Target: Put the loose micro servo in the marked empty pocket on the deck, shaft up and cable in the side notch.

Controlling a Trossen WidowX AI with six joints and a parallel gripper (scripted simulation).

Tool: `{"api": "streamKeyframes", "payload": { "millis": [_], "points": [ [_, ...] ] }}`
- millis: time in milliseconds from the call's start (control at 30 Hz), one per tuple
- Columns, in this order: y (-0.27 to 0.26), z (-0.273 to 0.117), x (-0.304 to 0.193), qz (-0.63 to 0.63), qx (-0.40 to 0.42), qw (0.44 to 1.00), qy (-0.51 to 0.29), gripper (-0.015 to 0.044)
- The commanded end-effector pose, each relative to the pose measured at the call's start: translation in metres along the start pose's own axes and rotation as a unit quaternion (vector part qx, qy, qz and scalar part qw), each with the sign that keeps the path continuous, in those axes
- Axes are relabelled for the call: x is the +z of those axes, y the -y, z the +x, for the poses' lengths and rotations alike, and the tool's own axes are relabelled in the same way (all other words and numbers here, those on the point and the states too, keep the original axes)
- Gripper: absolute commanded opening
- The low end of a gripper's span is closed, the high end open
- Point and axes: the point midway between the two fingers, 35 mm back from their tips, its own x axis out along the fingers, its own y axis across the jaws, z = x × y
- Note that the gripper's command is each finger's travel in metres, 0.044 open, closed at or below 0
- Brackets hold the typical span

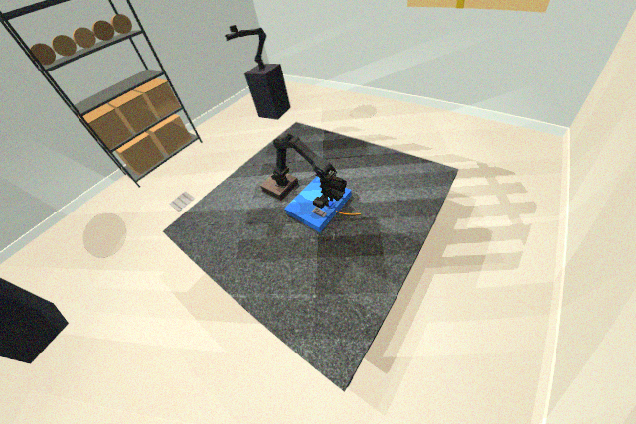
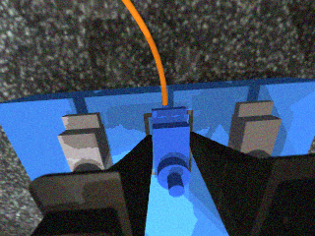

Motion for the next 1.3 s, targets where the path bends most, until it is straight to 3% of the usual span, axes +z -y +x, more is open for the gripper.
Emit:
{"api": "streamKeyframes", "payload": {
  "millis": [0,67,267,600,733,967,1267],
  "points": [
    [0.000,-0.013,0.001,-0.002,0.001,1.000,0.001,0.0187],
    [0.000,-0.031,-0.001,-0.002,0.001,1.000,0.001,0.0187],
    [0.000,-0.034,-0.001,-0.002,0.001,1.000,0.001,0.0187],
    [0.000,-0.084,-0.078,0.001,0.000,1.000,0.000,0.0440],
    [0.000,-0.097,-0.108,-0.002,0.001,1.000,-0.004,0.0440],
    [0.000,-0.099,-0.108,-0.002,0.001,1.000,-0.003,0.0440],
    [0.001,-0.145,-0.107,-0.005,0.000,1.000,0.000,0.0440]
  ]
}}
